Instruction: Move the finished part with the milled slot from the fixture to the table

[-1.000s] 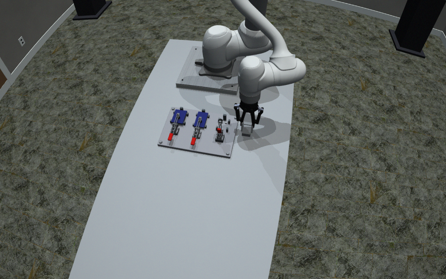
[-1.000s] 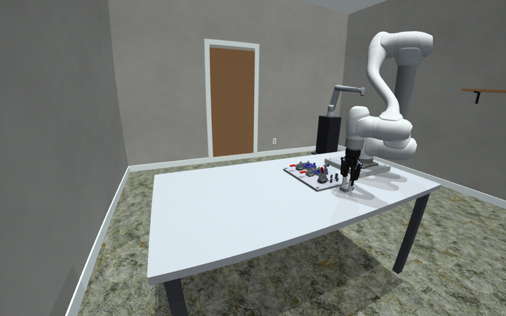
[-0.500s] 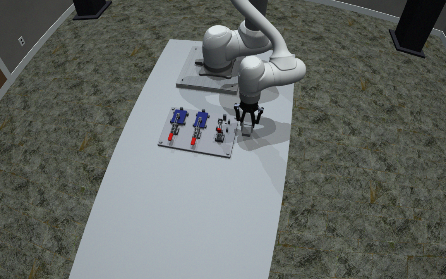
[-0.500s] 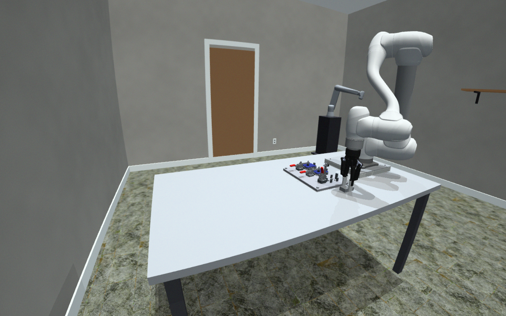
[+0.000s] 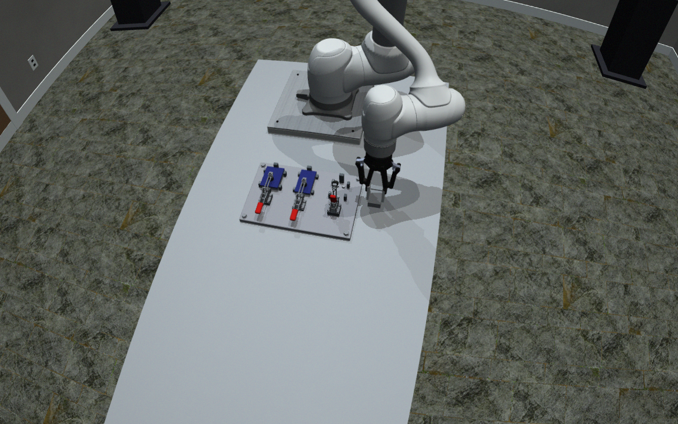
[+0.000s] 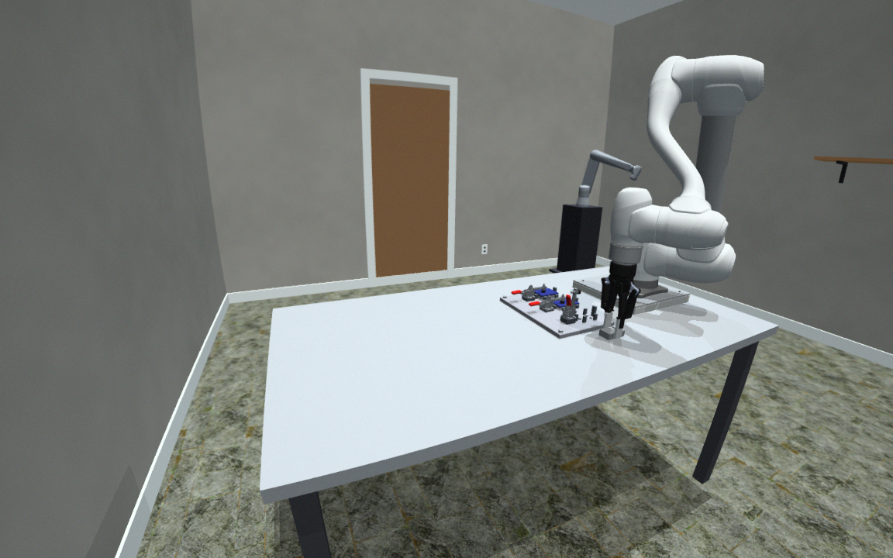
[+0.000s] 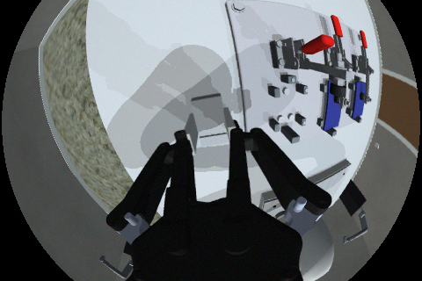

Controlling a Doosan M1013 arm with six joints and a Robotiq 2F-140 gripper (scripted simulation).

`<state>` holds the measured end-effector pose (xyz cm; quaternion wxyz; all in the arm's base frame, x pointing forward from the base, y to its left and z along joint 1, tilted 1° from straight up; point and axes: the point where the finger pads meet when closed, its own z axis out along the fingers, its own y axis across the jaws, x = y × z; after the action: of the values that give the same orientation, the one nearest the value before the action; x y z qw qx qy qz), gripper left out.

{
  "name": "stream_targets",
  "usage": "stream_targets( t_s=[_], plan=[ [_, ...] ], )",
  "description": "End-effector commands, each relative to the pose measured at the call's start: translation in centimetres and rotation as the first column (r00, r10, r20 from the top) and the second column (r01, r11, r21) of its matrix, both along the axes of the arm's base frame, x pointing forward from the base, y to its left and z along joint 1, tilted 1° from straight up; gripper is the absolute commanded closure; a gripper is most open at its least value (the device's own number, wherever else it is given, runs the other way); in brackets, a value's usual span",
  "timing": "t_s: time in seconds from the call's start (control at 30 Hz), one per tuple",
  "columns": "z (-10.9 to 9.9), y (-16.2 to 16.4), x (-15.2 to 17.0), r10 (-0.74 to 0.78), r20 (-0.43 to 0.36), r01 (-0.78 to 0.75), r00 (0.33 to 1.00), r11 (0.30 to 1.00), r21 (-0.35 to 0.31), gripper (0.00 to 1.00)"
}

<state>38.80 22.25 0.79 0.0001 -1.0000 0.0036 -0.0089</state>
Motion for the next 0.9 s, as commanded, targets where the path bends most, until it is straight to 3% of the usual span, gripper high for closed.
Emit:
stream_targets(
  t_s=[0.0, 0.27, 0.3, 0.87],
  plan=[
    [0.01, 0.00, 0.00, 0.000, 0.000, 0.000, 1.000, 1.000, 0.000, 1.00],
    [0.01, 0.00, 0.00, 0.000, 0.000, 0.000, 1.000, 1.000, 0.000, 1.00],
    [0.01, 0.00, 0.00, 0.000, 0.000, 0.000, 1.000, 1.000, 0.000, 0.60],
    [0.01, 0.00, 0.00, 0.000, 0.000, 0.000, 1.000, 1.000, 0.000, 0.60]
  ],
)
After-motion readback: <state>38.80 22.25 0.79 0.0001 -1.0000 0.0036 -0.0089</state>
